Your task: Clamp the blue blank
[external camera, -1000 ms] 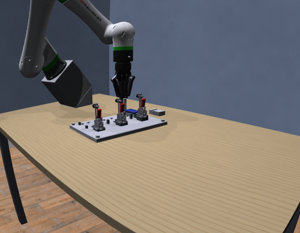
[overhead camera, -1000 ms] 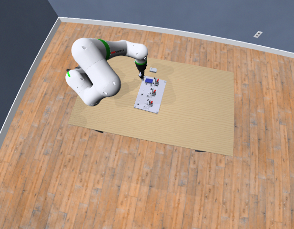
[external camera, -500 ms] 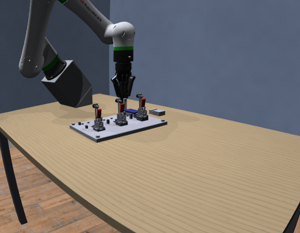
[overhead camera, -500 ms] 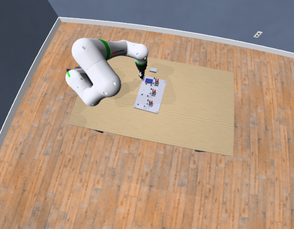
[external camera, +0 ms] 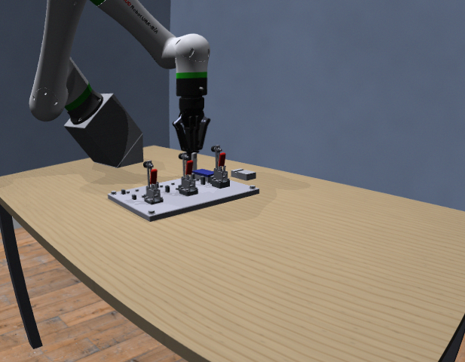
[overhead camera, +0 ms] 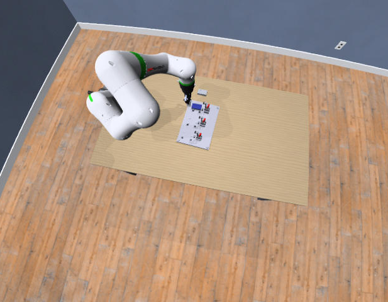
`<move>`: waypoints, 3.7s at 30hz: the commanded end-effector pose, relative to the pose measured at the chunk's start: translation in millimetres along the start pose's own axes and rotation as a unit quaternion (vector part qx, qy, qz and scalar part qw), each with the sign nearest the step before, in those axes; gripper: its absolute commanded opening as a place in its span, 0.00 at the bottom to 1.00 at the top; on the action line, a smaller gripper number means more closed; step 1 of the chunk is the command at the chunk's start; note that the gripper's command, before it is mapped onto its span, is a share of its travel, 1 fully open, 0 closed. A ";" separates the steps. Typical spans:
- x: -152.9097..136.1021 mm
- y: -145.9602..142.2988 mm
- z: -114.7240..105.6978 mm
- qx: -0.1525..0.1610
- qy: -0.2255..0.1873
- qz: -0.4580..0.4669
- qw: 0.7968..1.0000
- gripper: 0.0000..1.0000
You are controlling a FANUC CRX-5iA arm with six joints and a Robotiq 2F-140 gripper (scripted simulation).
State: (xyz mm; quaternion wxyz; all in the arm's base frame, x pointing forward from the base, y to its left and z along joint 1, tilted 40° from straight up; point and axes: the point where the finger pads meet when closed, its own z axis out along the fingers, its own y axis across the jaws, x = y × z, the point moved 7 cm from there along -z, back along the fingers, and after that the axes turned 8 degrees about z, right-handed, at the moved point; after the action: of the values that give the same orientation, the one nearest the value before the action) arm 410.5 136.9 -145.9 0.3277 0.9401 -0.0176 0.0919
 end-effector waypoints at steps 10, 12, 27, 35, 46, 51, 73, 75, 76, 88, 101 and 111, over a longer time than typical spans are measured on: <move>3.8 -0.7 -0.2 0.000 0.000 0.000 1.000 0.00; 3.8 -0.7 -0.2 0.000 0.000 0.000 1.000 0.00; 7.8 -1.3 -0.2 0.000 0.000 0.000 1.000 0.00; 8.2 -1.3 -0.2 0.000 0.000 0.000 1.000 0.00; 11.7 -1.8 -0.2 0.000 0.000 0.000 1.000 0.00; 11.7 -1.8 -0.2 0.000 0.000 0.000 1.000 0.00; 16.8 -2.5 -0.2 0.000 0.000 0.000 1.000 0.00; 17.3 -2.6 -0.2 0.000 0.000 0.000 1.000 0.00; 17.3 -2.6 -0.2 0.000 0.000 0.000 1.000 0.00; 17.9 -2.7 -0.2 0.000 0.000 0.000 1.000 0.00; -0.7 -0.1 -0.2 0.000 0.000 0.000 1.000 0.00; -1.8 0.1 -7.8 0.000 0.000 0.000 1.000 0.00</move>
State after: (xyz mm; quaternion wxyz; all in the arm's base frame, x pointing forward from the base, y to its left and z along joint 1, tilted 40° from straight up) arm 407.9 139.1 -143.1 0.3277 0.9401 -0.0176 0.0920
